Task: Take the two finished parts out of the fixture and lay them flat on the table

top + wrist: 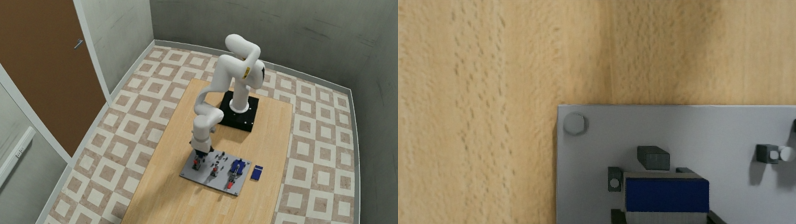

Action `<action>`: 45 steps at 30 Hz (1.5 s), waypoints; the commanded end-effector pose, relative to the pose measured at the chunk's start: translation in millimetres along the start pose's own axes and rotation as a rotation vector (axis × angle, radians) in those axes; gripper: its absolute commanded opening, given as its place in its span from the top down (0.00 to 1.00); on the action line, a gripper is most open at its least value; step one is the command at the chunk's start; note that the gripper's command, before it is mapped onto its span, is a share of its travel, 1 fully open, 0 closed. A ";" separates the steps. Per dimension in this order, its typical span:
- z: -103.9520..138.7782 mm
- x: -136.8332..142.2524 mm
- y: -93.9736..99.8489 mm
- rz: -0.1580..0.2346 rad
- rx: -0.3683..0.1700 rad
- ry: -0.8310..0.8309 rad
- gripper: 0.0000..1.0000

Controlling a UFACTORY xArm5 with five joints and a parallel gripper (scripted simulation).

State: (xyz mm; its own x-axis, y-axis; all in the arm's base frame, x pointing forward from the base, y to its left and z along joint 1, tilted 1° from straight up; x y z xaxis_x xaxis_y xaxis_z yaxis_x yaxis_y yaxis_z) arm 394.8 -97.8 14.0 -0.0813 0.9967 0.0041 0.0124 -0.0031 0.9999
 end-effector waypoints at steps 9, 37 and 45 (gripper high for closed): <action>-0.9 -0.3 12.0 -0.001 -0.004 0.000 1.00; -6.5 0.1 35.4 -0.001 -0.004 0.000 1.00; -6.5 0.1 35.4 -0.001 -0.004 0.000 1.00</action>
Point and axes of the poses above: the point where the finger pads meet when closed, its own y axis back along the fingers, its own x axis across the jaws, z = x × y, the point moved 1 cm from there along y, back along the fingers, and after that the axes turned 6 degrees about y, right-handed, at the moved point
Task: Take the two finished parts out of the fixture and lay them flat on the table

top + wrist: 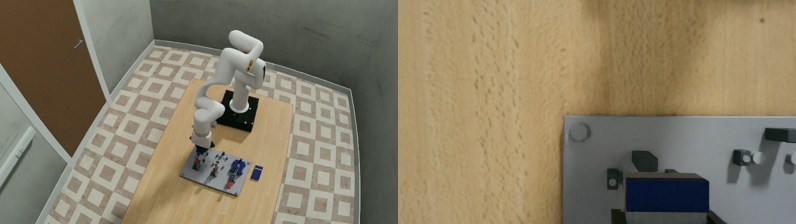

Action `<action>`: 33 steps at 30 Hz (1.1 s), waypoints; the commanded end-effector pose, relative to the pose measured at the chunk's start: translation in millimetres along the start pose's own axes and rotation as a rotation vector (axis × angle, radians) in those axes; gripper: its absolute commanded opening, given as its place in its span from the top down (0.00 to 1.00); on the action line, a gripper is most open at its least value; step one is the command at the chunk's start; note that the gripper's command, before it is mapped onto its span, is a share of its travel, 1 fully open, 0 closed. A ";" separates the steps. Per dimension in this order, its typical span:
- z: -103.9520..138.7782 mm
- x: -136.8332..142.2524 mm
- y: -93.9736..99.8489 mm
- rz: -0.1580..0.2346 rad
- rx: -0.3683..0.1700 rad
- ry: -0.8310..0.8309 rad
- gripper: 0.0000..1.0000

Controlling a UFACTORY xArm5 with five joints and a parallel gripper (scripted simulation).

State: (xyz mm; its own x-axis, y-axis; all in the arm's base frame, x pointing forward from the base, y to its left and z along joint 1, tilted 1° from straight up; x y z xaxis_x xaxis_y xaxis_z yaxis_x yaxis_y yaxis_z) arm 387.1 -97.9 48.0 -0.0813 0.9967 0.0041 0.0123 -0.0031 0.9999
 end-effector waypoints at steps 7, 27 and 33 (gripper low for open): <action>1.5 -0.5 1.4 -0.001 -0.004 0.000 1.00; 0.9 -6.6 1.4 -0.001 -0.004 0.000 1.00; 0.4 -12.1 1.4 -0.001 -0.004 0.000 1.00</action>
Point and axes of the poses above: the point where the finger pads meet when closed, its own y axis back along the fingers, its own x axis across the jaws, z = x × y, the point moved 1 cm from there along y, back along the fingers, and after that the axes turned 6 degrees about y, right-handed, at the moved point
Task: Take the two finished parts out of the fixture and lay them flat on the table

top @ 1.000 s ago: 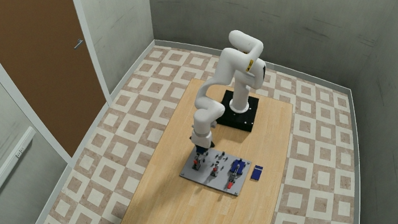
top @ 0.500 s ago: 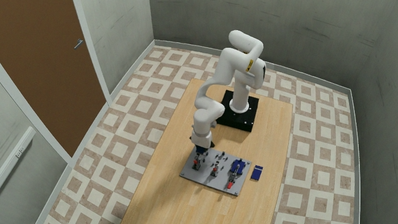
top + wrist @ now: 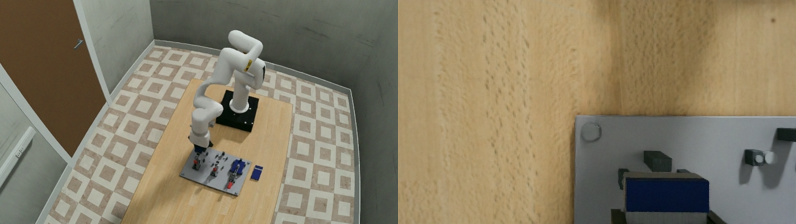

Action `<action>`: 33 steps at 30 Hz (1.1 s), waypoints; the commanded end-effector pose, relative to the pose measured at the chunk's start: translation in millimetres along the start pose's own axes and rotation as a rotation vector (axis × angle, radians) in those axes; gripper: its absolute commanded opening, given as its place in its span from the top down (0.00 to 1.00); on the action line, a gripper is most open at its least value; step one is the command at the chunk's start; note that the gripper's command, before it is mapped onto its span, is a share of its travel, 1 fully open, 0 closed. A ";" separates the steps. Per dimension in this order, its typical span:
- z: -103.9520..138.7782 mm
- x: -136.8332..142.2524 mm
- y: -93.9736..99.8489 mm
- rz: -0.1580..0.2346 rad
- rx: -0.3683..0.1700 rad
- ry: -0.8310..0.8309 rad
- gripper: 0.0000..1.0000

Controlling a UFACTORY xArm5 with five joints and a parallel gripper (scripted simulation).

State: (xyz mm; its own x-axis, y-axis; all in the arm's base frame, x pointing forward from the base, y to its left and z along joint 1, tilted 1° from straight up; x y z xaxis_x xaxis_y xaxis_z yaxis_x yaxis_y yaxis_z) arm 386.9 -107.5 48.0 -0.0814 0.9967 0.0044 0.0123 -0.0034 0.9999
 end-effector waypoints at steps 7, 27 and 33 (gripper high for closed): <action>0.4 -11.6 1.4 -0.001 -0.004 0.000 1.00; -3.6 -50.2 1.3 0.000 -0.004 0.000 1.00; -5.1 -64.3 1.2 0.000 -0.004 0.000 1.00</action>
Point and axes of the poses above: the point where the finger pads meet when closed, its own y axis back along the fingers, its own x axis across the jaws, z = x × y, the point moved 1 cm from there along y, back along the fingers, and after that the axes turned 6 degrees about y, right-handed, at the moved point
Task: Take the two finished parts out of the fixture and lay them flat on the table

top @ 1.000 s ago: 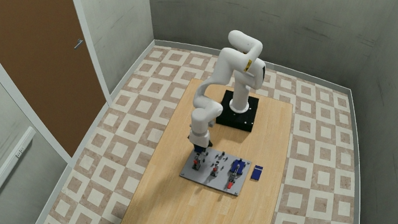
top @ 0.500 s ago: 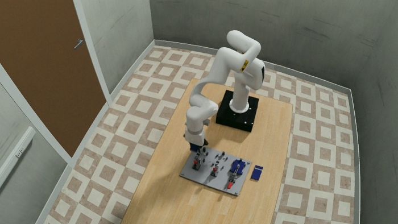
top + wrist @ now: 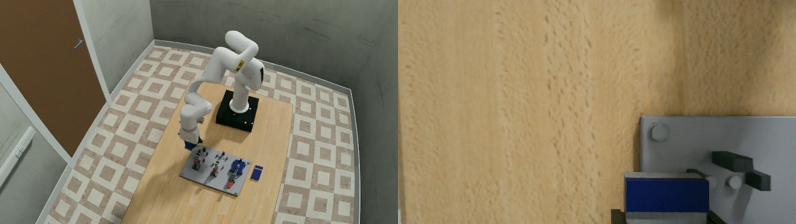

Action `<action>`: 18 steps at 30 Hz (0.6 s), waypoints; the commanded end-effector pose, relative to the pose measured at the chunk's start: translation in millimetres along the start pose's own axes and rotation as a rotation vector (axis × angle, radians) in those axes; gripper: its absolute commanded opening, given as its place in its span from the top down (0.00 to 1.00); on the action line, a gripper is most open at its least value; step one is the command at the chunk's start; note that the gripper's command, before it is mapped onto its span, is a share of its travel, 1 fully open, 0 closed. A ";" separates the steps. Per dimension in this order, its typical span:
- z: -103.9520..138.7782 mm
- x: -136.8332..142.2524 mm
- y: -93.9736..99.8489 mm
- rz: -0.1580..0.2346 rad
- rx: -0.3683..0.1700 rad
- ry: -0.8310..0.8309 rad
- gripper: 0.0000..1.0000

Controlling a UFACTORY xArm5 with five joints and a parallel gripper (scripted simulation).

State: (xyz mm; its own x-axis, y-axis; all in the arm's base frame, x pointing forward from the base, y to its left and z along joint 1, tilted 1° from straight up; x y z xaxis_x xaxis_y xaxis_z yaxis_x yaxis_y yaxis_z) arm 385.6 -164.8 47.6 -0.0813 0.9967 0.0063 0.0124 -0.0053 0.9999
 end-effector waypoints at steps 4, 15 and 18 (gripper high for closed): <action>0.4 -11.8 1.5 -0.002 -0.004 0.000 1.00; -1.8 -33.2 1.4 -0.001 -0.004 0.000 1.00; -2.1 -36.2 1.4 -0.001 -0.004 0.000 1.00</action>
State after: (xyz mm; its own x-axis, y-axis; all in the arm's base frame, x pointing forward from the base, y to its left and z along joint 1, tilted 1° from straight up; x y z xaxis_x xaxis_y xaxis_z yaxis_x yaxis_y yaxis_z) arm 384.9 -197.4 47.3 -0.0812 0.9967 0.0073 0.0124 -0.0063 0.9999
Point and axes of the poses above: the point where the finger pads meet when closed, its own y axis back along the fingers, its own x axis across the jaws, z = x × y, the point moved 1 cm from there along y, back along the fingers, and after that the axes turned 6 degrees about y, right-handed, at the moved point
